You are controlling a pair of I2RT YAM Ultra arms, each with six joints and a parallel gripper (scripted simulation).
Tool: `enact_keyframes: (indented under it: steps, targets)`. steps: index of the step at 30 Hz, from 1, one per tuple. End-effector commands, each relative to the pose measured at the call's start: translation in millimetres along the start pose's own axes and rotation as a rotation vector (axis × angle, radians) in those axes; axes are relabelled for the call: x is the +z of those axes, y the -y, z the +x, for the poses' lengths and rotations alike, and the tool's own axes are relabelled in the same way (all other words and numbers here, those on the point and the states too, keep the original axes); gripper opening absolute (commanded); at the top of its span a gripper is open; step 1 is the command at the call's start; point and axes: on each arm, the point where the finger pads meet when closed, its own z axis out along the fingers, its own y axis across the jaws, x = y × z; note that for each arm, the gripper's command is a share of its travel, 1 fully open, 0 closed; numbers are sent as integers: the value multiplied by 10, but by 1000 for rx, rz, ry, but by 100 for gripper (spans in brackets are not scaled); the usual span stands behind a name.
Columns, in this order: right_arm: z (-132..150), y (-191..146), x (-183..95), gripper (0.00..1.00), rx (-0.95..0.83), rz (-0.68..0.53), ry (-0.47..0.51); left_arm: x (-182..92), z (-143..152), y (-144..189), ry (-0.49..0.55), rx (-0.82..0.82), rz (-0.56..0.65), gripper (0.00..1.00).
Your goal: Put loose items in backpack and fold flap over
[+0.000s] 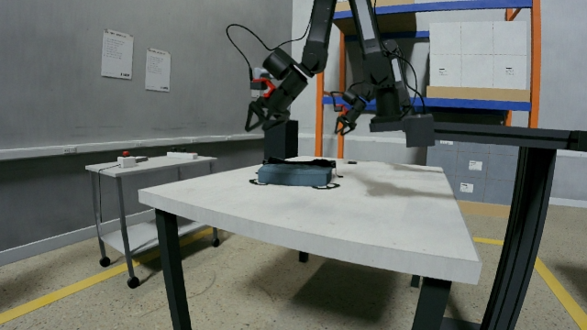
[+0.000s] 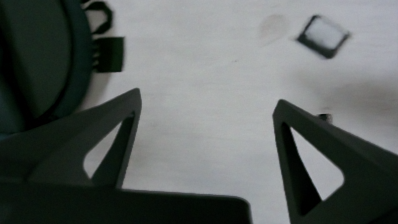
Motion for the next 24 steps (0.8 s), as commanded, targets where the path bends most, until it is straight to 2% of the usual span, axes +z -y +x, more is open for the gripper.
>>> enact_keyframes:
  steps: [1, 3, 7, 10, 16, 17, 20, 22, 24]
  targets:
    - [-234, 245, -123, 90, -80, 51, 133, -4, -51, 3, 14, 4, 0, 90]
    - [-278, 400, -162, 90, -94, 88, 166, -4, -51, 3, 14, 4, 0, 90]
    - [-196, 476, -105, 90, -96, 96, 143, -4, -51, 3, 14, 4, 0, 90]
    - [-401, 518, -100, 90, -101, 103, 182, -4, -51, 3, 14, 4, 0, 90]
    - [-428, 513, -93, 90, -104, 101, 185, -4, -51, 3, 14, 4, 0, 90]
    - [-422, 572, -29, 63, -144, 73, 178, -4, -51, 3, 14, 4, 0, 90]
    - [-349, 692, 175, 63, -265, -30, 134, -4, -51, 3, 14, 4, 0, 90]
    - [-349, 692, 175, 63, -265, -30, 134, -4, -51, 3, 14, 4, 0, 90]
    - [-342, 777, 303, 63, -349, -95, 120, -4, -51, 3, 14, 4, 0, 90]
